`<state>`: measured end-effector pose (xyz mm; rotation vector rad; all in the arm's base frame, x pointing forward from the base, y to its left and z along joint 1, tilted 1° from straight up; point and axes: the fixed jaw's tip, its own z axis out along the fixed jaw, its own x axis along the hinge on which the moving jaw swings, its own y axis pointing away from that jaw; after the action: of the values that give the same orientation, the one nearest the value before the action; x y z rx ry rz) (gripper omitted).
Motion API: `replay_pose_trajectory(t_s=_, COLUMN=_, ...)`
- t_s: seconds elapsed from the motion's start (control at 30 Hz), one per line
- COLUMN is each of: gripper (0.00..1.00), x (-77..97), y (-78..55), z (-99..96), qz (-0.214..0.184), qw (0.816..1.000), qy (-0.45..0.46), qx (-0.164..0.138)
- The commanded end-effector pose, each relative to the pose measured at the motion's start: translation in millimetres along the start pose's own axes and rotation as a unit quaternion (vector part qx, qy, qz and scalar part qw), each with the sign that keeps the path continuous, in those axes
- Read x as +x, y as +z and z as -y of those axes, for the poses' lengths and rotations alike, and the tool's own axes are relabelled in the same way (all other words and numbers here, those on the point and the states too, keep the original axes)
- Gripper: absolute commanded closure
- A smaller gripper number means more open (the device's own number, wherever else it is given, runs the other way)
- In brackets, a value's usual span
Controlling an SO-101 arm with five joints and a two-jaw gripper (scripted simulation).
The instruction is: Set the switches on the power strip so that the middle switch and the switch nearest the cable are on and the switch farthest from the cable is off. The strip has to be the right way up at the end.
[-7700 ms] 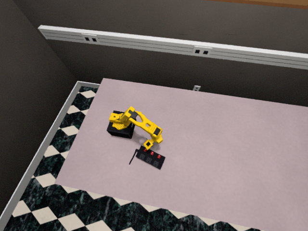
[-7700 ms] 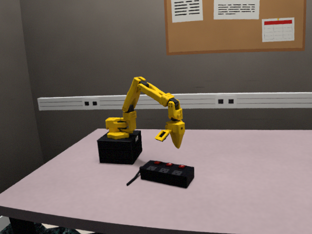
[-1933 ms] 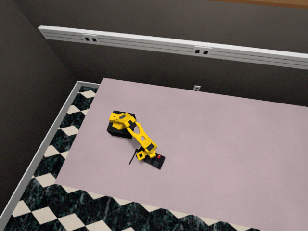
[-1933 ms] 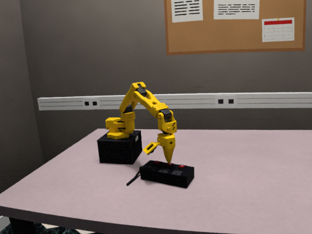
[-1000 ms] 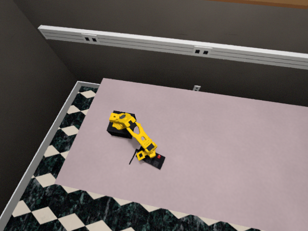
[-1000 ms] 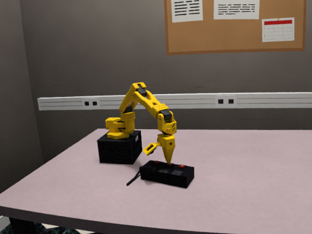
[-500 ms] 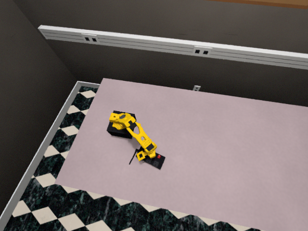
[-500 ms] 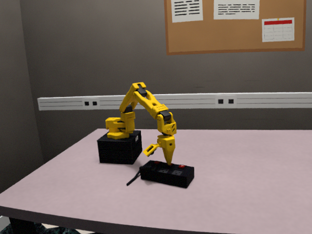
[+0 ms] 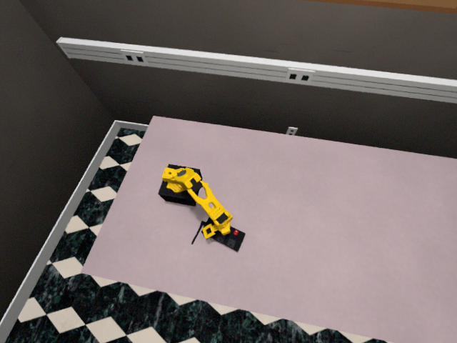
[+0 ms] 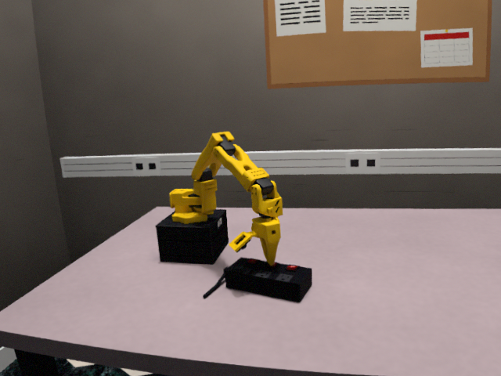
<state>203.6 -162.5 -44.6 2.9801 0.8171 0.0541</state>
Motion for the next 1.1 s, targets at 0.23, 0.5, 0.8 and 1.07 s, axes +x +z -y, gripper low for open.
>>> replay_pose_trajectory(t_s=0.23, gripper=1.00, x=-3.6, y=14.2, z=13.2, qz=0.008, qw=1.000, qy=-0.005, qx=0.024)
replay_pose_trajectory(t_s=0.5, gripper=1.00, x=-3.7, y=15.4, z=14.4, qz=0.008, qw=1.000, qy=-0.006, qx=0.024)
replay_pose_trajectory(t_s=0.8, gripper=1.00, x=-3.6, y=18.0, z=16.9, qz=0.008, qw=1.000, qy=-0.008, qx=0.024)
replay_pose_trajectory(t_s=1.07, gripper=1.00, x=-3.5, y=19.2, z=18.1, qz=0.008, qw=1.000, qy=-0.009, qx=0.024)
